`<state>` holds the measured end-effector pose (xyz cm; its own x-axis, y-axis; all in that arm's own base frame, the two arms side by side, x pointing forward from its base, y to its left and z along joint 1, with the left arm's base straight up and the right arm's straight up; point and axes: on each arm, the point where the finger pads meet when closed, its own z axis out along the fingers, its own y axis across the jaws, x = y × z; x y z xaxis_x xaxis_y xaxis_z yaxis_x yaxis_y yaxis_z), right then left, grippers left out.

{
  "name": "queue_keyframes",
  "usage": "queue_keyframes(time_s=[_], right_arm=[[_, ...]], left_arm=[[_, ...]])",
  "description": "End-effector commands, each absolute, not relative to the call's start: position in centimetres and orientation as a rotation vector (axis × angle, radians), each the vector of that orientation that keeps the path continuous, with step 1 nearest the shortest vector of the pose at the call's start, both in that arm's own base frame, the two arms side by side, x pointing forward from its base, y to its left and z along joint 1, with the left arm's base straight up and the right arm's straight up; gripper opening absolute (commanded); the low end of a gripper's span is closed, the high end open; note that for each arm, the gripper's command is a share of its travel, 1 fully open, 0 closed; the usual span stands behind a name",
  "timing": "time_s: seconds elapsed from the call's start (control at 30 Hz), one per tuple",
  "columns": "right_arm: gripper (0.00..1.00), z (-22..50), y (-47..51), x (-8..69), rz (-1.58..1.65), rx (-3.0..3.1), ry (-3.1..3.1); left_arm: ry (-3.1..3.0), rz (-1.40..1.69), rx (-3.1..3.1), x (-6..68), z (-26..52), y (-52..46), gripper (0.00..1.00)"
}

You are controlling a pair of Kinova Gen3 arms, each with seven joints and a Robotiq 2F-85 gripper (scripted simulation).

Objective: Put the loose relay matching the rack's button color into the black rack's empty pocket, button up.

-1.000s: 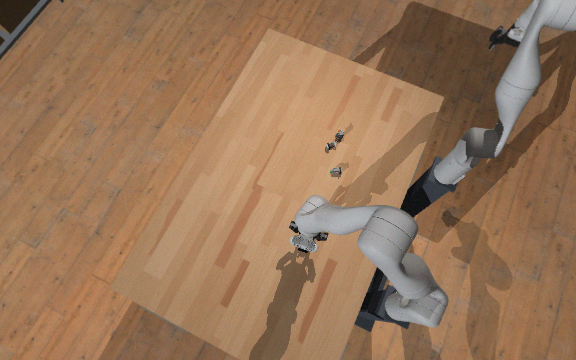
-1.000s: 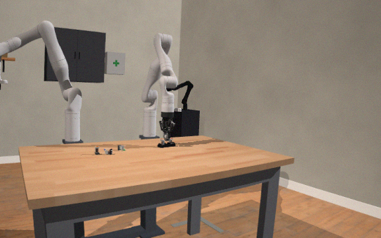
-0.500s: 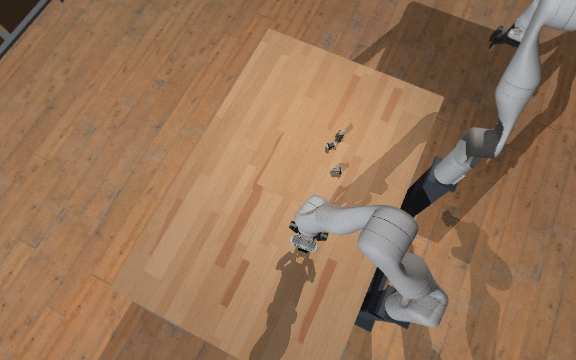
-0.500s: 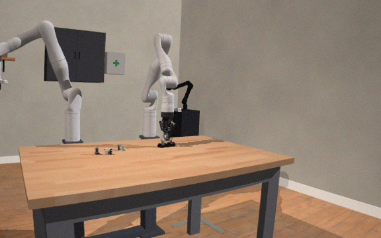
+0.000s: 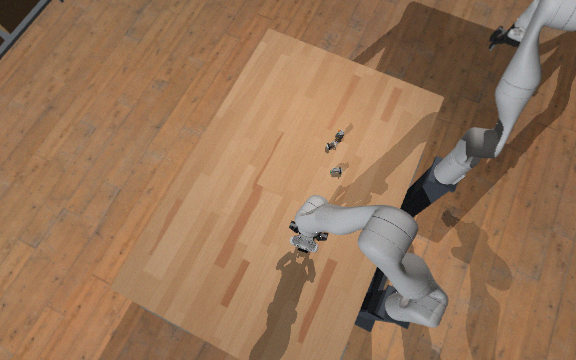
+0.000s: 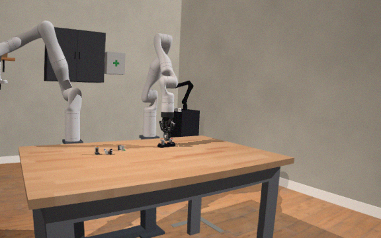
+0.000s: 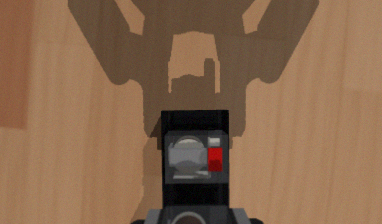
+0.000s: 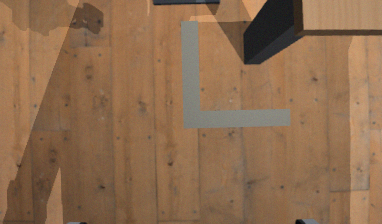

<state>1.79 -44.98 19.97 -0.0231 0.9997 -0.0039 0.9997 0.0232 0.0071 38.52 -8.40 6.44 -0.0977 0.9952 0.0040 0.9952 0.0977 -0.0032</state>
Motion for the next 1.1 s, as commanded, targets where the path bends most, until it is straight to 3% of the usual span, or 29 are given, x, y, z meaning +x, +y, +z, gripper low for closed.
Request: queue_keyframes(time_s=[0.0, 1.07], right_arm=[[1.0, 20.0, -44.98, 1.47, 0.0, 2.185, 2.257], [1.0, 20.0, -44.98, 1.47, 0.0, 2.185, 2.257]], left_arm=[[-2.336, 0.002, -2.091, 38.6, 6.47, -8.44, 0.346], [-2.341, -0.001, -2.096, 38.68, 5.54, -8.53, 0.346]])
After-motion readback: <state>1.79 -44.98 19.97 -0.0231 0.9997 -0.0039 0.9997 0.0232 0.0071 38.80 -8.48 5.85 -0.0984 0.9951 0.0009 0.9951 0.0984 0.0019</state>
